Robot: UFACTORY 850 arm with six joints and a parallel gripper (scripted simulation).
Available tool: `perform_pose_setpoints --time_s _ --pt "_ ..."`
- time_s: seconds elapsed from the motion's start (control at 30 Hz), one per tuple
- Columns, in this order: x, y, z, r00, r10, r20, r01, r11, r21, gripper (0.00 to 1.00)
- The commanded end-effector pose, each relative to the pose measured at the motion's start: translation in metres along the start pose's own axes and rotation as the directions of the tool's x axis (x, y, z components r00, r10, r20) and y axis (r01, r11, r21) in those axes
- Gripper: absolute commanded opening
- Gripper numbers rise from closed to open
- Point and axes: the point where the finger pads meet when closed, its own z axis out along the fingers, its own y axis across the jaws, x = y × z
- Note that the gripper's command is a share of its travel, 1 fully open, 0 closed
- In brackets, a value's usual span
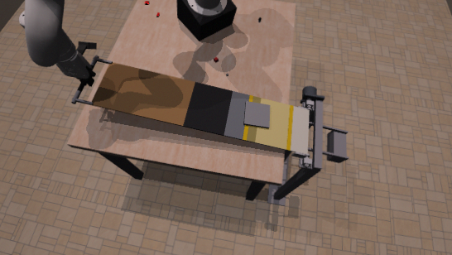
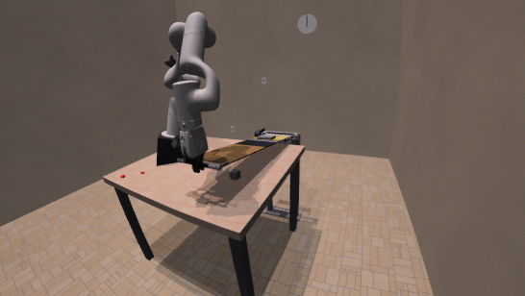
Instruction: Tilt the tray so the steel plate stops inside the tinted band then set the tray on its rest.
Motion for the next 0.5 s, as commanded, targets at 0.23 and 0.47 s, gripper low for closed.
perform_pose_setpoints --time_s 0.23,0.47 --pt "-0.001 -0.007 0.041 1.0 0.0 0.003 0.0 1.0 0.002 0.0" --pt "-0.001 0.005 -0.034 1.0 0.0 0.003 0.0 1.0 0.002 0.0"
